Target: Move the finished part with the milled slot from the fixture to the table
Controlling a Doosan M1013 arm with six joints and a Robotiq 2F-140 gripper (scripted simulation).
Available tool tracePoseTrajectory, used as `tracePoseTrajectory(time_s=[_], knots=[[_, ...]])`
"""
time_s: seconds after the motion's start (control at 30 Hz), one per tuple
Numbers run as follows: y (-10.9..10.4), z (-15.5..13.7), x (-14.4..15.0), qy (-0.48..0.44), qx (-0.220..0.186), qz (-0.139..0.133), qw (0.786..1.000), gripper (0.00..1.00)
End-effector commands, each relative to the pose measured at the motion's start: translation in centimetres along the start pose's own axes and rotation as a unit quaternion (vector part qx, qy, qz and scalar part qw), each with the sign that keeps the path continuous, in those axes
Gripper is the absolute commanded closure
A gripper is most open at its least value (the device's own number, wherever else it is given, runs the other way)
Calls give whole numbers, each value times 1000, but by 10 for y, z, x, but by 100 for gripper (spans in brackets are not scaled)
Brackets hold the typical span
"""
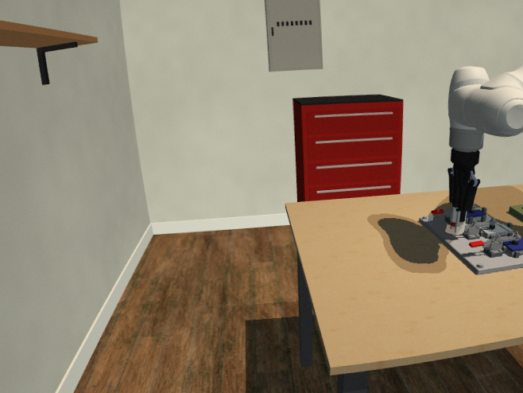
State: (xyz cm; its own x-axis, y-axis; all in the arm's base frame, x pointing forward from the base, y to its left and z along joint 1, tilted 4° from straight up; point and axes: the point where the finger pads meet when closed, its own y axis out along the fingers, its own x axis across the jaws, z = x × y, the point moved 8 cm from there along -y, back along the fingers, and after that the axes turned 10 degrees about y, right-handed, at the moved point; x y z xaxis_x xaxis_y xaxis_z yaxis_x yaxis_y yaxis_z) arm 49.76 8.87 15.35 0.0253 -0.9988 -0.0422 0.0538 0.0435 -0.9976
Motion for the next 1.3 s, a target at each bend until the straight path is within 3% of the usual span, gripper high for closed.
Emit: tracePoseTrajectory(time_s=[0.0,1.27], knots=[[-2,-1,0,0,0,0,1000,89],[-19,-23,4,0,0,0,1000,89]])
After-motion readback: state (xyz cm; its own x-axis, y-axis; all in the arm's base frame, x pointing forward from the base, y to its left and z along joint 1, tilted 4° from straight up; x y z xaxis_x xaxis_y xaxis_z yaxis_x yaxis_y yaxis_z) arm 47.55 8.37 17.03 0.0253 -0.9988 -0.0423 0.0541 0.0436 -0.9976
